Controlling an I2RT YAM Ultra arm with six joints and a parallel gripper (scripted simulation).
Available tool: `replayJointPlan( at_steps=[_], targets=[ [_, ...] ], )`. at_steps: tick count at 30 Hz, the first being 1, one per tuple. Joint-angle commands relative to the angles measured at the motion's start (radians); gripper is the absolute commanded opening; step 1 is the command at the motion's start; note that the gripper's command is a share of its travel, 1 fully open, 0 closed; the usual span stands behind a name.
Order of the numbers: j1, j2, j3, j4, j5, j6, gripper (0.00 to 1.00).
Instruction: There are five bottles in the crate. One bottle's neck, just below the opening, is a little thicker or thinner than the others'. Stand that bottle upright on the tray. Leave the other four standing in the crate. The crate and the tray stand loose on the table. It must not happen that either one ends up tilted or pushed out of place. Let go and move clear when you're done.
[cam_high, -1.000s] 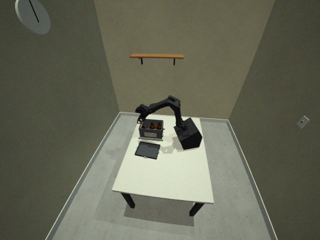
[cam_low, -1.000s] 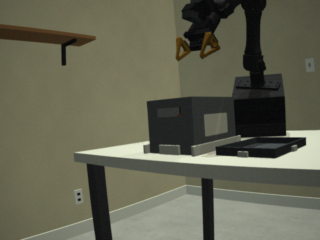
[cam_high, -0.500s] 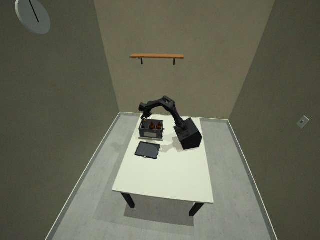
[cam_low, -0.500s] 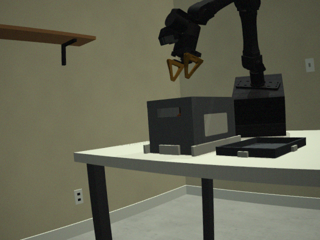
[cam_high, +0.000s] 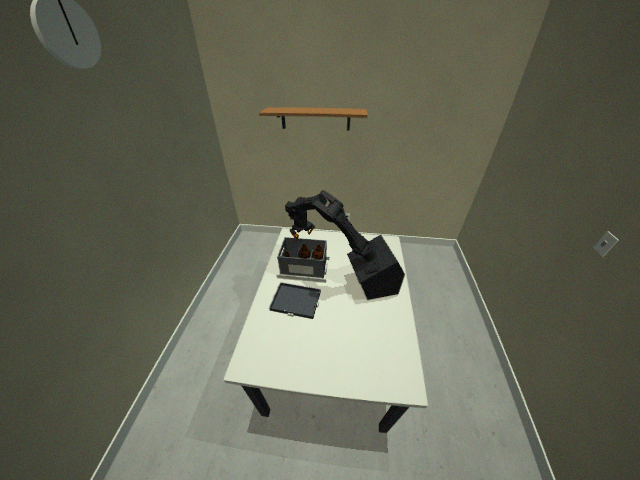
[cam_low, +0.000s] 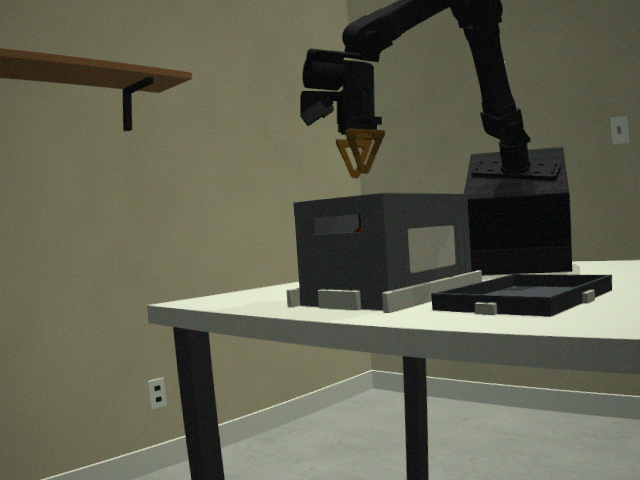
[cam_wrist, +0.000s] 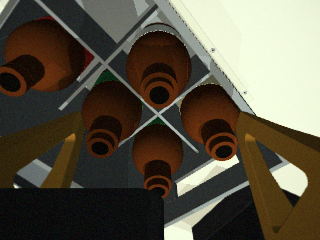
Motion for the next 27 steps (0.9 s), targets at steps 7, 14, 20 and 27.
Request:
replayJointPlan(
  at_steps=[7, 14, 20, 27],
  targets=[
    [-0.034, -0.004, 0.062, -0.101, -0.039, 0.007, 1.00],
    [-0.034, -0.003, 0.064, -0.103, -0.039, 0.007, 1.00],
    [-0.034, -0.003, 0.064, -0.103, -0.039, 0.007, 1.00],
    [-0.034, -0.003, 0.064, -0.094, -0.033, 0.007, 0.00]
  ],
)
